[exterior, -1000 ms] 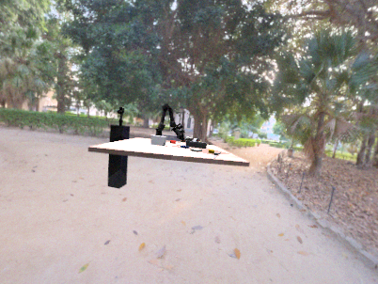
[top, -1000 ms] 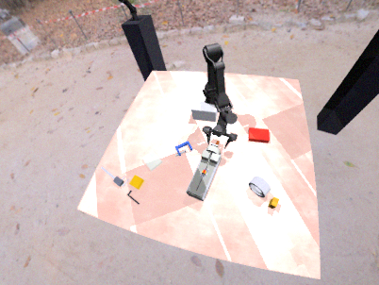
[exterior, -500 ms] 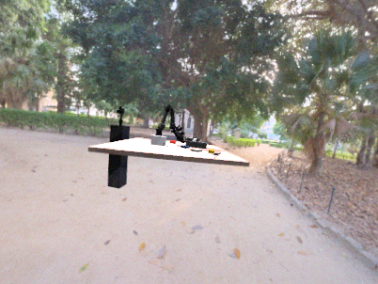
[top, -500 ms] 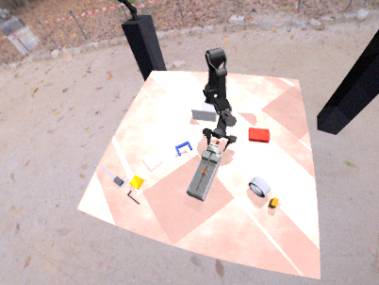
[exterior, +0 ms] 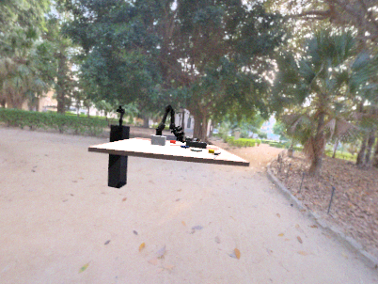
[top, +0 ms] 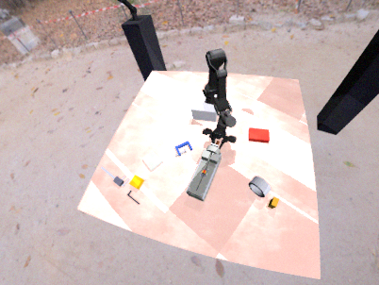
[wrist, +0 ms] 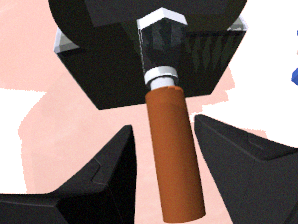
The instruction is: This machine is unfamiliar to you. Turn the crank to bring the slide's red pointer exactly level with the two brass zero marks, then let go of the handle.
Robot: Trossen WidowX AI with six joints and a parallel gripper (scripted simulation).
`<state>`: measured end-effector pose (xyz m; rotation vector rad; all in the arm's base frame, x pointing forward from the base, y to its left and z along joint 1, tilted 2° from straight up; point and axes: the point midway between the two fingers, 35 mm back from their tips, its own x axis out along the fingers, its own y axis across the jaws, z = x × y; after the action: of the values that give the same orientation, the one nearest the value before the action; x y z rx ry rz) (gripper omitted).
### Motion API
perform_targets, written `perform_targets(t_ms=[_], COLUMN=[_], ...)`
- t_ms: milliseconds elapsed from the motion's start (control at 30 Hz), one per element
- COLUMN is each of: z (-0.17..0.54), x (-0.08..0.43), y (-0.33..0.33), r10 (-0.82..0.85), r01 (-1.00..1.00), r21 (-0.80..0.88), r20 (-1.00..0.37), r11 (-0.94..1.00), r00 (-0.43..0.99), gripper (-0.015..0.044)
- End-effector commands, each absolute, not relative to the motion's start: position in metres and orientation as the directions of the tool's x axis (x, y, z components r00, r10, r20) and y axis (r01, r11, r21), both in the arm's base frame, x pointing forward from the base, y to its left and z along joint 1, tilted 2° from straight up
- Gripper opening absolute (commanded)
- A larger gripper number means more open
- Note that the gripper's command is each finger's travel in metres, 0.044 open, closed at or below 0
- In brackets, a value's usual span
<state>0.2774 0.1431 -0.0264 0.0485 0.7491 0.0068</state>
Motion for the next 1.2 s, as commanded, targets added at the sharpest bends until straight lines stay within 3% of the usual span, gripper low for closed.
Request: perform_targets(t_ms=[0, 100, 1167], z=[-0.0263, -0.0263, -0.0264], x=[0.2775, 0.2775, 0.2770], y=[0.1428, 0.1428, 0.1341], r10=[0.021, 0.021, 0.021], r01=[0.015, 0.015, 0.015], r21=[0.048, 0.048, 0.047], r20=[-0.679, -0.679, -0.679], r11=[0.999, 0.999, 0.999], r00=[0.734, 0.734, 0.734], gripper=[0.0072, 0.0000, 0.0000])
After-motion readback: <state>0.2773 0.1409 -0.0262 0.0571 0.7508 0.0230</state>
